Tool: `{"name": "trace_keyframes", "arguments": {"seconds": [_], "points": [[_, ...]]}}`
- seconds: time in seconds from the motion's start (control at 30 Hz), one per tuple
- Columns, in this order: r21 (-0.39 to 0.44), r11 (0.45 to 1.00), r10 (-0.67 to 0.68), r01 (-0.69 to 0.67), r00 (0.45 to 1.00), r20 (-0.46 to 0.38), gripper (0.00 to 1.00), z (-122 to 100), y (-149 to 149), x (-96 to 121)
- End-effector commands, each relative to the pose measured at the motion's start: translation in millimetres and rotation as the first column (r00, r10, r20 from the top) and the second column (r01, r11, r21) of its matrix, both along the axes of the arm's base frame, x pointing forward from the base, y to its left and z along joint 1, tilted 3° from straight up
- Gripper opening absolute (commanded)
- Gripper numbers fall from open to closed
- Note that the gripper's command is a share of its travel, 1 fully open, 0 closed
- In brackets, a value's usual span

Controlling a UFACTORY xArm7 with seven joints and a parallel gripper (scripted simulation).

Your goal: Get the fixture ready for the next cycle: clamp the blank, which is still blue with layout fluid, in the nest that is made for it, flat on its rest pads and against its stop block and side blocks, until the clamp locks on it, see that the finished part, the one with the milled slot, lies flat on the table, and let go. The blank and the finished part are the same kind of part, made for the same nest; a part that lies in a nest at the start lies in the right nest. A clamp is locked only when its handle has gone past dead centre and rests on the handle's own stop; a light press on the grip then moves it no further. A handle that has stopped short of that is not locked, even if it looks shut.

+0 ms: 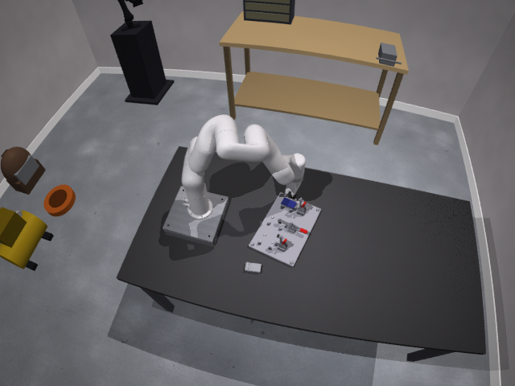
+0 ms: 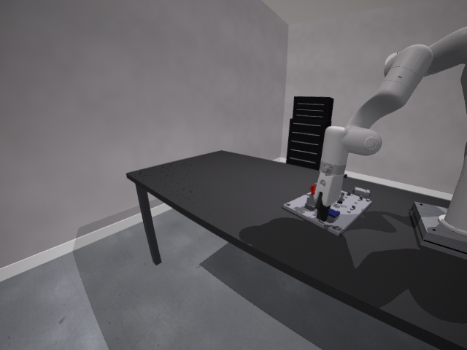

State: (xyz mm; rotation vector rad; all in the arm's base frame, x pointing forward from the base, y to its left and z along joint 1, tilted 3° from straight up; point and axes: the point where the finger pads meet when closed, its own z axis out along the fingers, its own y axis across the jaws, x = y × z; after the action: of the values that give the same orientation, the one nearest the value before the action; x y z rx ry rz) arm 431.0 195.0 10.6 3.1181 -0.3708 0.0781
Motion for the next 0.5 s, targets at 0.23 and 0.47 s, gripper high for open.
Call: {"name": "trace_keyframes", "arguments": {"seconds": [0.23, 0.47], "points": [[0.002, 1.000, 0.000, 0.000, 1.000, 0.004, 0.00, -0.2, 1.2, 2.7], [0.002, 1.000, 0.000, 0.000, 1.000, 0.004, 0.00, -1.4, 1.5, 3.3]]}}
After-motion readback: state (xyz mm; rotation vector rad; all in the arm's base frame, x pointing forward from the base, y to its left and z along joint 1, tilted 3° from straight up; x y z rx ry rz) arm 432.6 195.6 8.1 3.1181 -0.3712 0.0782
